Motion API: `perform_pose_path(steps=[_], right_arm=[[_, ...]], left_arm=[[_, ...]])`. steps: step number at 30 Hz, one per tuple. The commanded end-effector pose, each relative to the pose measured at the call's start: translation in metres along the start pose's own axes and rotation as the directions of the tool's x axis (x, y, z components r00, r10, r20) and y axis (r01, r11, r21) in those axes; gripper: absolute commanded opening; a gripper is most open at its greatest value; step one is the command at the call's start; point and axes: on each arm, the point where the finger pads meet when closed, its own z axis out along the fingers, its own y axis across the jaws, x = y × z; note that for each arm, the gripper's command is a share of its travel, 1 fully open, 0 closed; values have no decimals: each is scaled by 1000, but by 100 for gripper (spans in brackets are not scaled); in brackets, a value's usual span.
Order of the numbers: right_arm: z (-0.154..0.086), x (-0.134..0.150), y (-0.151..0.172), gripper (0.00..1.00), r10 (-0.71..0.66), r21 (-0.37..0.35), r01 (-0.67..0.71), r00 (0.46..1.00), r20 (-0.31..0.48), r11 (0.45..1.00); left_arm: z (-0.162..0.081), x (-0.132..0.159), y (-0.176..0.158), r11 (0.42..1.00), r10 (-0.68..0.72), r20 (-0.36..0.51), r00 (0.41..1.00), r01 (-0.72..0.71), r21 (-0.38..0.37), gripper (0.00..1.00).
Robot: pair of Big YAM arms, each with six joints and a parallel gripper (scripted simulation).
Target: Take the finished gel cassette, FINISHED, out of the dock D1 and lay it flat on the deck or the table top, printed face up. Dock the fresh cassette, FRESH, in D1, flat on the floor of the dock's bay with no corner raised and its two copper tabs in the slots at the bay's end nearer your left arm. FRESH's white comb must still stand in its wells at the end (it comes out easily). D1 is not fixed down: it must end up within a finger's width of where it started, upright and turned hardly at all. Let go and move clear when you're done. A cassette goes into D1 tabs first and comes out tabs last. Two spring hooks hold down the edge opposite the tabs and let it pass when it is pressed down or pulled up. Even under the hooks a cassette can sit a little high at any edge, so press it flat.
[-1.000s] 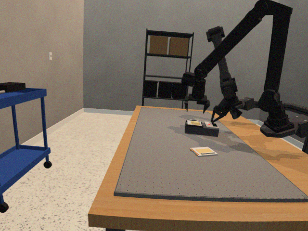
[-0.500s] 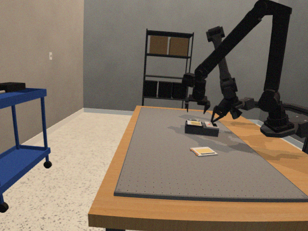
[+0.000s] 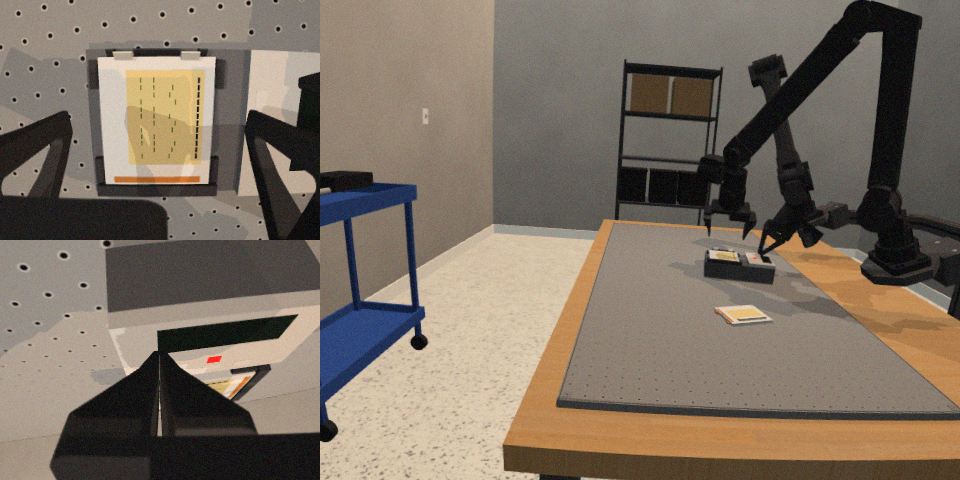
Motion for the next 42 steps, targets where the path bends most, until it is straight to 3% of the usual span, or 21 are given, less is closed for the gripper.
perform_pose_path(steps=[1,42], right_arm=[[19,-40,46,0,-84,-88,91,993,81,992],[19,-40,46,0,-84,-88,91,993,81,992]], left_arm=[[7,6,0,1000,-3,-7,1000,3,7,98],[25,15,0,1000,-1,-7,1000,1,10,98]])
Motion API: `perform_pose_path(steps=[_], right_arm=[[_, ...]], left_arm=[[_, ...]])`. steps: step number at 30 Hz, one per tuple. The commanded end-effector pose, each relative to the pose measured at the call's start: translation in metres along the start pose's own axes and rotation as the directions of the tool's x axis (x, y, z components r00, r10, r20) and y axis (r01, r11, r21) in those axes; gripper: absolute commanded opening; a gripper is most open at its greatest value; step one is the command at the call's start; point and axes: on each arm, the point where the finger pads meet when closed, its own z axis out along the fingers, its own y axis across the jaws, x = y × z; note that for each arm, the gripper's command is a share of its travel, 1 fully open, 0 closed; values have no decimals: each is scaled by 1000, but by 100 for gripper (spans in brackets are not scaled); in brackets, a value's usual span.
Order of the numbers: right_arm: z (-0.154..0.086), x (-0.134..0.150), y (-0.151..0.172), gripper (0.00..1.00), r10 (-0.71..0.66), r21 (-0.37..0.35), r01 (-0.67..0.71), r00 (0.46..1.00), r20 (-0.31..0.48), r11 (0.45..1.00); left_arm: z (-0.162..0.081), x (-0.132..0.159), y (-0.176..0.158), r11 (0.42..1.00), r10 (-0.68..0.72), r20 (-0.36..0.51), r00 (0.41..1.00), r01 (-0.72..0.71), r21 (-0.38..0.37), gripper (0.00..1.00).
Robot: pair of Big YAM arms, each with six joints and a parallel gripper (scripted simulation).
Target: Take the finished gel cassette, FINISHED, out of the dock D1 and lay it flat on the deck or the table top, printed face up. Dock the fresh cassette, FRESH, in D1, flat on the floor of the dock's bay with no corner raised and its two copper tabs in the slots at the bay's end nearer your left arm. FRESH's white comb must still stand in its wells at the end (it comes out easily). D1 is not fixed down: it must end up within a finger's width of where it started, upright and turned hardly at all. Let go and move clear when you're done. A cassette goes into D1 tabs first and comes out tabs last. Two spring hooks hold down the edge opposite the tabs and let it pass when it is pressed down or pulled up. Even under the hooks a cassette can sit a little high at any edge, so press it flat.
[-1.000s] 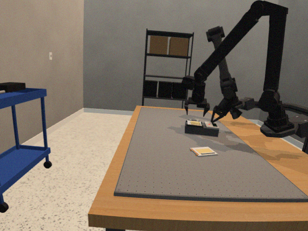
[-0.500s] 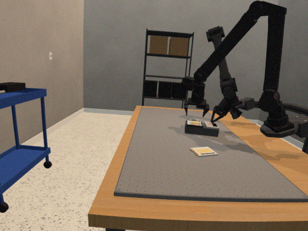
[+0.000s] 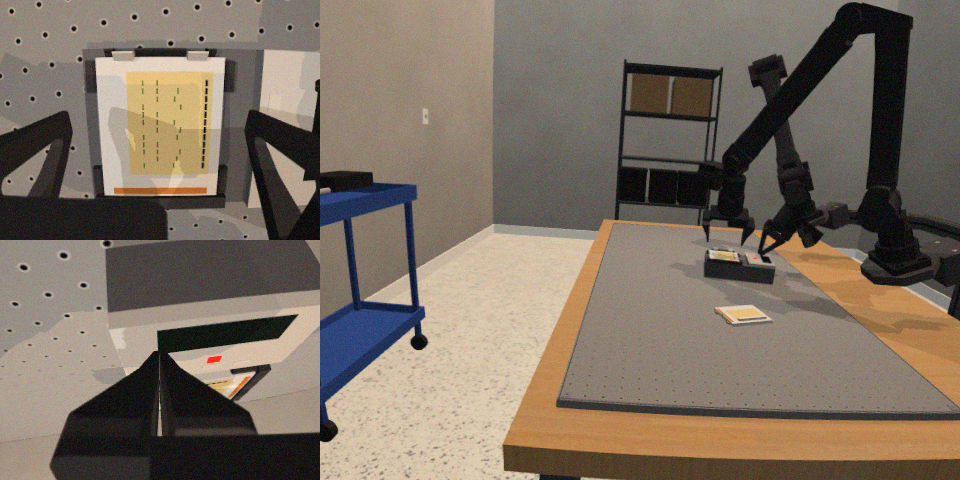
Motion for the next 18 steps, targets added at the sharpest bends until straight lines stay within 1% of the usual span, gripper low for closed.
perform_pose_path(steps=[1,18], right_arm=[[19,-40,46,0,-84,-88,91,993,81,992],[19,-40,46,0,-84,-88,91,993,81,992]], left_arm=[[11,9,-3,1000,-4,-11,1000,5,13,98],[17,12,-2,1000,-4,-9,1000,5,10,98]])
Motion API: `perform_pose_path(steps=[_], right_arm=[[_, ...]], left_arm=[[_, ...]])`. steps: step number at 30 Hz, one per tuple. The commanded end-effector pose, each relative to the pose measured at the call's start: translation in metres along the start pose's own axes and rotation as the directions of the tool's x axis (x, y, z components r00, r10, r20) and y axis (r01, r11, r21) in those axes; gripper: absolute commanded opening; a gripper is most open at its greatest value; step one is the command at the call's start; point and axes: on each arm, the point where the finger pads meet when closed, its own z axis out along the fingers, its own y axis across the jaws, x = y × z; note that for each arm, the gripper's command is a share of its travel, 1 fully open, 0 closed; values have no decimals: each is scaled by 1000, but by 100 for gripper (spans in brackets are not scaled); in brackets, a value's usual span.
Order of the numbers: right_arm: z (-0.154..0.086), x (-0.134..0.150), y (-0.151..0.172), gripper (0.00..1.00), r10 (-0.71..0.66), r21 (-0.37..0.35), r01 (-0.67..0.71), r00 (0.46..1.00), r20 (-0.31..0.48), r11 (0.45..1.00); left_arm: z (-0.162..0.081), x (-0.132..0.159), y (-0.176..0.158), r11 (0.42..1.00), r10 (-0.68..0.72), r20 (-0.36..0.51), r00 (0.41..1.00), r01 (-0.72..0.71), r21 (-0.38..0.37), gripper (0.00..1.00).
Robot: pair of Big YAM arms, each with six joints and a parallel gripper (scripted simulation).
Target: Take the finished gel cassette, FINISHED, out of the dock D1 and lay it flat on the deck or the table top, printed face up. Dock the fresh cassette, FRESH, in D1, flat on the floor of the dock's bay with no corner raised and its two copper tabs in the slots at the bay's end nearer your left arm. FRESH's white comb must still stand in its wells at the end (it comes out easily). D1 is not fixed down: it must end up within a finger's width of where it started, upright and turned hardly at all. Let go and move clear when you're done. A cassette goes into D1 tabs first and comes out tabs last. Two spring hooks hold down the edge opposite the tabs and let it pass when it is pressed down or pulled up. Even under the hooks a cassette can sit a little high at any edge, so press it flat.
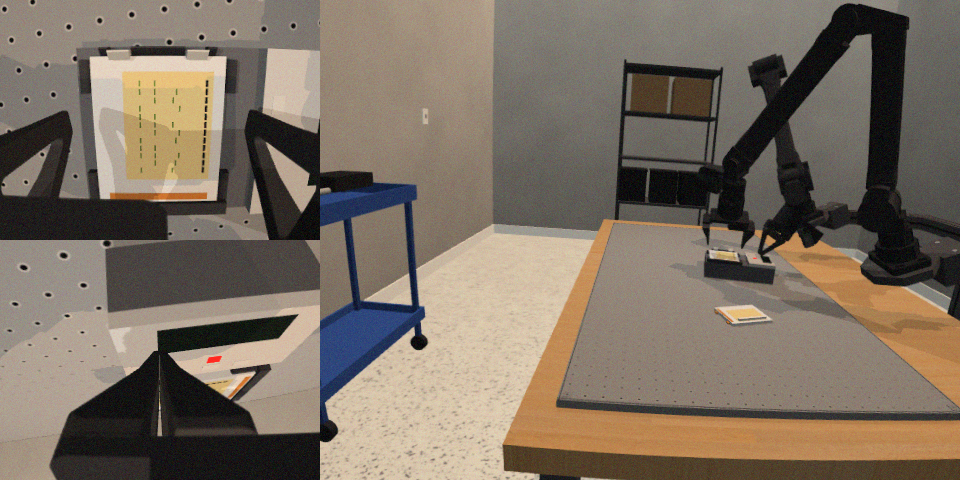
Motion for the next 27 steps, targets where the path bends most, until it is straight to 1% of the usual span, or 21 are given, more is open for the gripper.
perform_pose_path(steps=[1,27], right_arm=[[19,-40,46,0,-84,-88,91,993,81,992],[19,-40,46,0,-84,-88,91,993,81,992]], left_arm=[[11,9,0,1000,-4,-9,1000,5,10,98],[21,13,0,1000,-4,-9,1000,4,10,98]])
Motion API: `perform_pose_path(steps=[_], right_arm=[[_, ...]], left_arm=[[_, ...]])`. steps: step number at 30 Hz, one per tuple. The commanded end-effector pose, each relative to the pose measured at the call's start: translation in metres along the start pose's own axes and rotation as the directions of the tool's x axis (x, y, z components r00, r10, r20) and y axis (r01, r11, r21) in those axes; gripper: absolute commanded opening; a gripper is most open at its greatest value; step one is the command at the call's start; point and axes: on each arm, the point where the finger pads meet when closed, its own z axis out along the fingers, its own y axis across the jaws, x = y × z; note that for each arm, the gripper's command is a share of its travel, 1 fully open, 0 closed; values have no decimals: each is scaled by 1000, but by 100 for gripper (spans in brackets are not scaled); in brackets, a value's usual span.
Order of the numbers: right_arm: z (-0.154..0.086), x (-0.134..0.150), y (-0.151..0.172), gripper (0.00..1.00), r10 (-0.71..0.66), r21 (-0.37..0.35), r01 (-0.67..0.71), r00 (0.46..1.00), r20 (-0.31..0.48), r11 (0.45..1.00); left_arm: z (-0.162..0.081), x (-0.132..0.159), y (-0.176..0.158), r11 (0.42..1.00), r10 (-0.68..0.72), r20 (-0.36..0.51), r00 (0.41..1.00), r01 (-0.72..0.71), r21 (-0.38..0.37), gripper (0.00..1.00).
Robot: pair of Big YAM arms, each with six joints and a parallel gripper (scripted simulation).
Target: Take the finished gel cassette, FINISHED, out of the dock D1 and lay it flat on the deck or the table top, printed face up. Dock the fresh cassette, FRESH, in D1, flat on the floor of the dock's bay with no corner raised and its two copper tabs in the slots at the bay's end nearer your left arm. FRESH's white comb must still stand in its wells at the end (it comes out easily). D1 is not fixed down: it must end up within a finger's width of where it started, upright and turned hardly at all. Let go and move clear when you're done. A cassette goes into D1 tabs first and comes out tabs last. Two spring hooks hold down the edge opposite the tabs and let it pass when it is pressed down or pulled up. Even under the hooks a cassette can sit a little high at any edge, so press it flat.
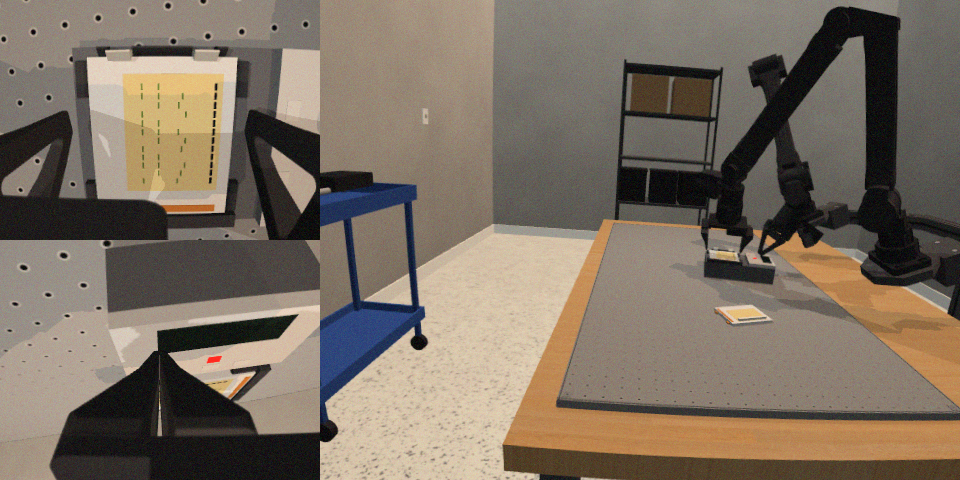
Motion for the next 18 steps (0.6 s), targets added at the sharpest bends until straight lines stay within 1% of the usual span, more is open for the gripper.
perform_pose_path(steps=[1,18], right_arm=[[19,-40,46,0,-84,-88,91,993,81,992],[19,-40,46,0,-84,-88,91,993,81,992]], left_arm=[[7,8,-2,1000,-3,-7,1000,3,9,98],[8,9,-4,1000,-4,-9,1000,4,13,98]])
